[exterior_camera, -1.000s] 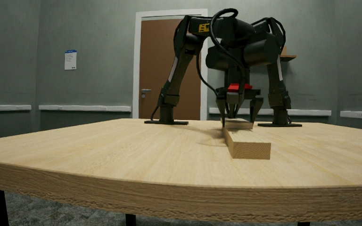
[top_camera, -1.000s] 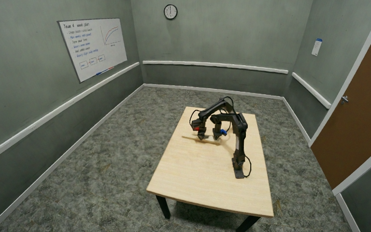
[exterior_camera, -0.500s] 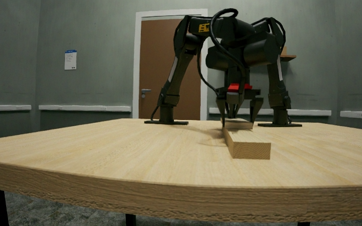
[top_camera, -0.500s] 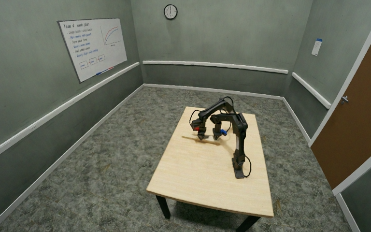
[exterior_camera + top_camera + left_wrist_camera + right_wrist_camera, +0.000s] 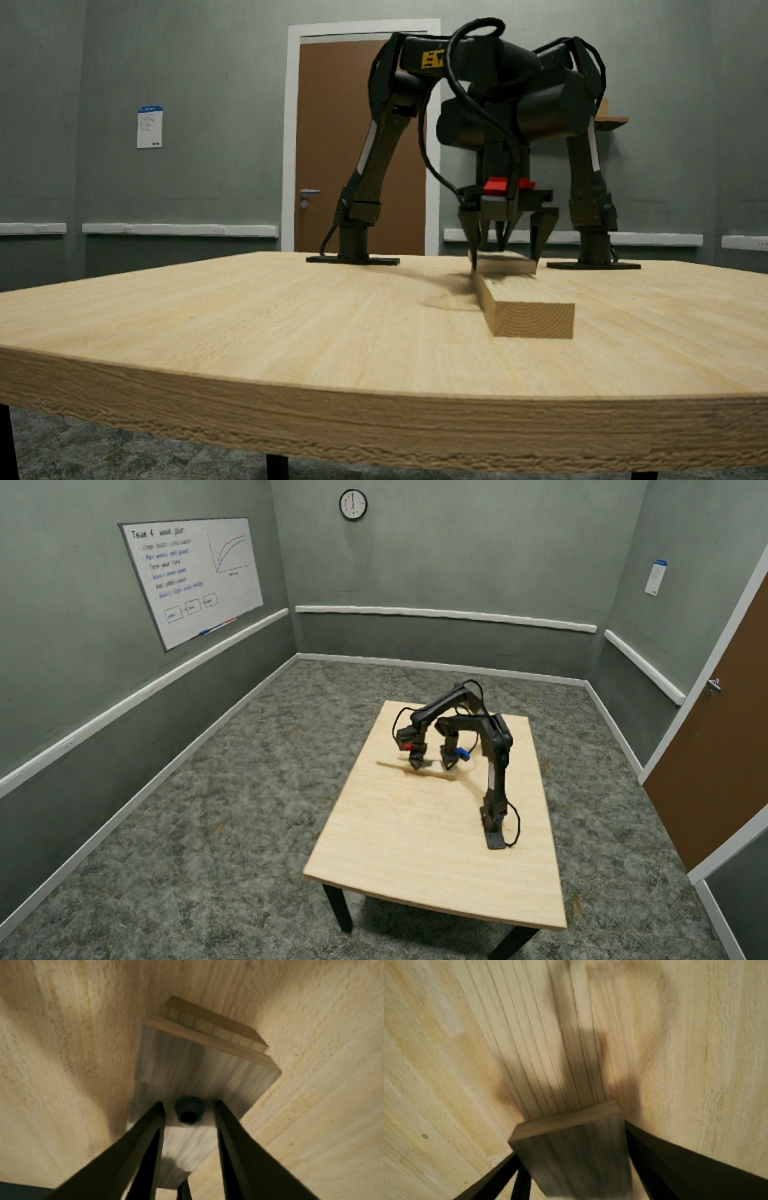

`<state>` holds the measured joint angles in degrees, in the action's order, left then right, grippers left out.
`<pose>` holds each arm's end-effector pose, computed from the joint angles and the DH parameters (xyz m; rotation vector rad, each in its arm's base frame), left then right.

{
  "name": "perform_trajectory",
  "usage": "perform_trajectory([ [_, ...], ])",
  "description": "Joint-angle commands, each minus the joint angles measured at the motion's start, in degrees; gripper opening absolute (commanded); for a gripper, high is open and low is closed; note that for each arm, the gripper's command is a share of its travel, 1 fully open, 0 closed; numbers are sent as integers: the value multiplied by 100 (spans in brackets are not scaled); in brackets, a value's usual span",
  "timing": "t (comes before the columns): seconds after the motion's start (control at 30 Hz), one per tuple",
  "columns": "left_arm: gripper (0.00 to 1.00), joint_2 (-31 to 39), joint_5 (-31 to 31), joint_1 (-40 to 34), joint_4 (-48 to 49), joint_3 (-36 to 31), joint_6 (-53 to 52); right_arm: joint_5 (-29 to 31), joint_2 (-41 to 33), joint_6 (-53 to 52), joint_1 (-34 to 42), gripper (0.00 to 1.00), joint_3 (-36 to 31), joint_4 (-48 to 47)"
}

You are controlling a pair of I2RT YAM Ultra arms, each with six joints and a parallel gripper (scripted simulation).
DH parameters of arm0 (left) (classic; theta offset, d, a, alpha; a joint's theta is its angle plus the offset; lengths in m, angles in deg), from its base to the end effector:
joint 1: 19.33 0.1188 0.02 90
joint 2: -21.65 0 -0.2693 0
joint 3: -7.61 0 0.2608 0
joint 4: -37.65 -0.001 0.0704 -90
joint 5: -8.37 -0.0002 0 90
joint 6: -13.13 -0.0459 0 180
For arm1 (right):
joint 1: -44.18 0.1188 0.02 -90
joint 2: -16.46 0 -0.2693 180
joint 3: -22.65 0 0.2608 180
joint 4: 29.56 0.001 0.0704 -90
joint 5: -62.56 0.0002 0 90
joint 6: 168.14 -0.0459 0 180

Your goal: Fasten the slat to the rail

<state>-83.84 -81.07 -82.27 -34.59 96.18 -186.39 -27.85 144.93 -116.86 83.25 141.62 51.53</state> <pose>0.1573 -0.3047 0.1861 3.1251 0.2060 0.0231 0.3434 0.2805 0.1703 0.0095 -3.1291 0.0014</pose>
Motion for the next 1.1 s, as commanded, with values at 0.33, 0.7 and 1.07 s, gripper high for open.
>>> perform_trajectory([
  [0.33,34,34,-5,3,0,29,298,5,-50,-5,0,72,26,-4],
  [0.7,34,45,-74,36,-44,61,3296,5,-50,-5,0,72,26,-4],
  [1.07,34,52,-77,35,-77,86,6078,5,-50,-5,0,72,26,-4],
])
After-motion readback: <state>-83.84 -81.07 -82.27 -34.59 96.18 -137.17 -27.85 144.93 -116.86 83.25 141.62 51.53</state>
